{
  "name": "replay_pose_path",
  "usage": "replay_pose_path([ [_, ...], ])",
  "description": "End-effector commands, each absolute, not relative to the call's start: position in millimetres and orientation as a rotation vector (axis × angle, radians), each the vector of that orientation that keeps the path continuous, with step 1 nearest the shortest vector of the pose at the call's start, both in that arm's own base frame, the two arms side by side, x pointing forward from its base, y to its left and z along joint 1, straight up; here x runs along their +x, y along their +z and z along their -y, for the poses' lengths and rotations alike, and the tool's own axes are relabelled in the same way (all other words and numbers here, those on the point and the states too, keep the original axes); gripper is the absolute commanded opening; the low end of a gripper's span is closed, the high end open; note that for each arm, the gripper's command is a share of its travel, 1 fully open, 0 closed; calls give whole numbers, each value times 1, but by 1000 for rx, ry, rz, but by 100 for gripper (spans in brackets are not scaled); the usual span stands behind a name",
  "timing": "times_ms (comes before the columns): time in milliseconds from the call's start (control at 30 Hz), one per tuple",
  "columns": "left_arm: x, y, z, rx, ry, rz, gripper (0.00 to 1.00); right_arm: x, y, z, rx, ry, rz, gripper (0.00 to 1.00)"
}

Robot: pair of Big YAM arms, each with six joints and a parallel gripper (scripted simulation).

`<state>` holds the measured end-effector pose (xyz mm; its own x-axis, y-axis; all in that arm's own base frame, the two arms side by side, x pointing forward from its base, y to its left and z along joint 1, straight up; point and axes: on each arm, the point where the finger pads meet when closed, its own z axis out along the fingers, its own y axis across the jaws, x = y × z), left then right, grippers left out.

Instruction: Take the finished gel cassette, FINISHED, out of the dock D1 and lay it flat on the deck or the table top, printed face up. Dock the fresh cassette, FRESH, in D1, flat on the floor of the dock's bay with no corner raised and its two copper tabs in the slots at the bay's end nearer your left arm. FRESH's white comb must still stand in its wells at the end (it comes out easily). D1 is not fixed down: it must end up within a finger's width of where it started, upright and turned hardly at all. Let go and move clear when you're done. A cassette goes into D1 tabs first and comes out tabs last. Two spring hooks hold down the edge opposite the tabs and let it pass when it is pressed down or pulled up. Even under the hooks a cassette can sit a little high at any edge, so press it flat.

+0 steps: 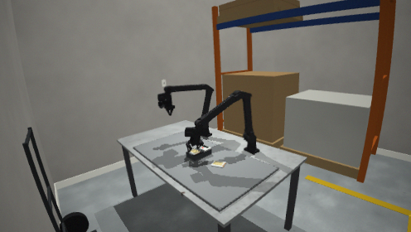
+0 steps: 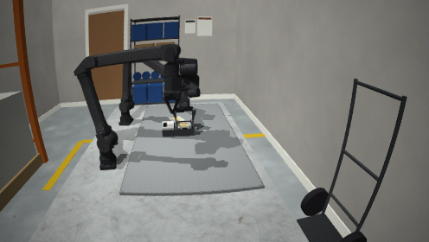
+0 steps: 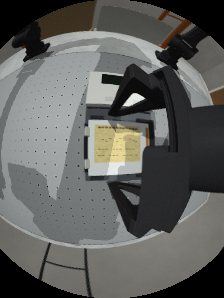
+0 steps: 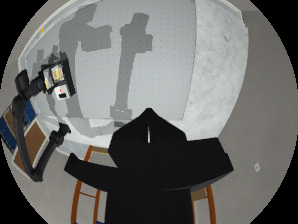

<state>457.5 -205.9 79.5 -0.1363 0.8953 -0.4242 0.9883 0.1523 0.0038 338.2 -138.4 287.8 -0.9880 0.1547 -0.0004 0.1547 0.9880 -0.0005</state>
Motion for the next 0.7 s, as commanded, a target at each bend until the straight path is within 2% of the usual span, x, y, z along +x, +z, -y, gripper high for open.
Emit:
replay_pose_path([
  [0, 453, 61, 209, 1832, -418, -2115, 98, 332, 293, 136, 257, 0, -3131, 0],
  [667, 454, 57, 209, 1831, -415, -2111, 98, 332, 293, 136, 257, 0, -3131, 0],
])
